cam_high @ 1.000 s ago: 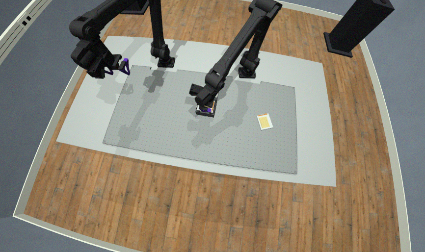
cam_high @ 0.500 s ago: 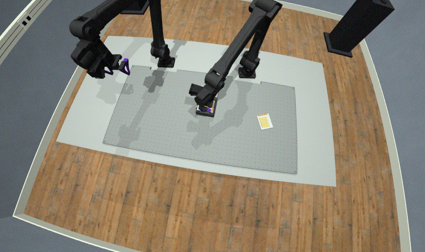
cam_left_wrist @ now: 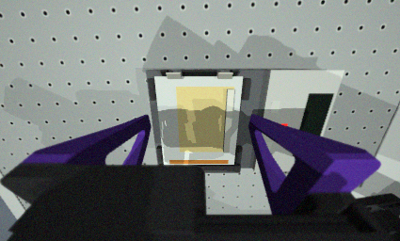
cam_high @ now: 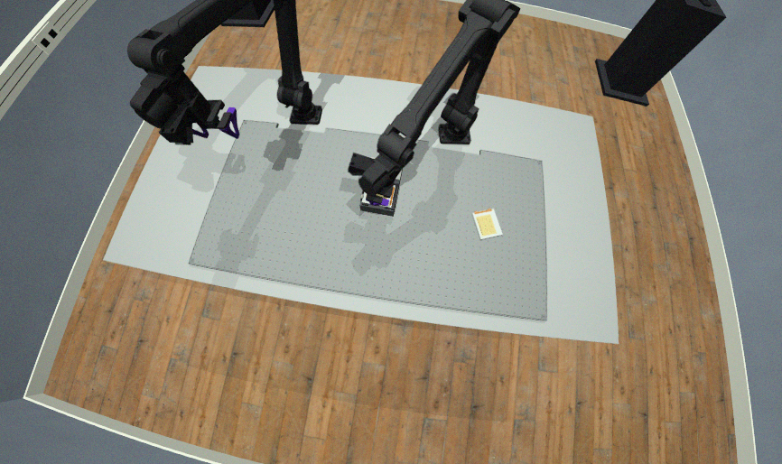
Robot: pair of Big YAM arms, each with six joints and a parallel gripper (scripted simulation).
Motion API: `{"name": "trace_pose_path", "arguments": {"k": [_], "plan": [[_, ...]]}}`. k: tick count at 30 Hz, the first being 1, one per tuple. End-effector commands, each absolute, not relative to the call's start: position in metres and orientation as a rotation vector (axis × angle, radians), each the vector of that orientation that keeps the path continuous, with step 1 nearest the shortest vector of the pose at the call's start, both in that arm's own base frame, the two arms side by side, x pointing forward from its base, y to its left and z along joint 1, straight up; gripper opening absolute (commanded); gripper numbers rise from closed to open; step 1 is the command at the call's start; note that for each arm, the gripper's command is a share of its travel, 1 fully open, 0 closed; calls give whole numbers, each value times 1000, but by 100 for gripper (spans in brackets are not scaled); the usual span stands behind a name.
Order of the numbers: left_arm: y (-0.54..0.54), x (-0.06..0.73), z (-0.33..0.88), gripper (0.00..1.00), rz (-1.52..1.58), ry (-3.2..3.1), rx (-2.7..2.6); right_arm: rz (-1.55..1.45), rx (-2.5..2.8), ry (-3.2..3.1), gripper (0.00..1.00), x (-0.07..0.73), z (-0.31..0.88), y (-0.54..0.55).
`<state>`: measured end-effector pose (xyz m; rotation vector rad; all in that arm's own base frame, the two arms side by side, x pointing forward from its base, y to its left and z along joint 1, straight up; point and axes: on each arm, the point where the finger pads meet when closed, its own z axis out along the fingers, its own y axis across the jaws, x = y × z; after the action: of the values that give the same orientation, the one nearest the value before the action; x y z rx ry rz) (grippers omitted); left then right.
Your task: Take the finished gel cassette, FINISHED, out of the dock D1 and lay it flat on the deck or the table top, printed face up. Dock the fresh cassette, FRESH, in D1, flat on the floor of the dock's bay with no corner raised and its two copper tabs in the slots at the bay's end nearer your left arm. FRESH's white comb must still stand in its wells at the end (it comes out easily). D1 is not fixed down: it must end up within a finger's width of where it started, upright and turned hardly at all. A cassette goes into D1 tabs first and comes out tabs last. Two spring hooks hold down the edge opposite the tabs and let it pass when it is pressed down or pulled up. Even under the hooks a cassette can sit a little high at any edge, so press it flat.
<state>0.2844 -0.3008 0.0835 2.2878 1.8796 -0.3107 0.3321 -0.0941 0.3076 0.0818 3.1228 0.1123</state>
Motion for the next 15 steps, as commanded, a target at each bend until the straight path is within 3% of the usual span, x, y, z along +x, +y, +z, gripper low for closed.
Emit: {"name": "trace_pose_path", "arguments": {"k": [1, 15], "plan": [[-313, 303, 109, 98, -296, 1836, 2249, 106, 112, 3109, 100, 341, 327, -101], [-313, 304, 113, 98, -295, 1835, 2248, 106, 112, 3109, 100, 341, 327, -101]]}}
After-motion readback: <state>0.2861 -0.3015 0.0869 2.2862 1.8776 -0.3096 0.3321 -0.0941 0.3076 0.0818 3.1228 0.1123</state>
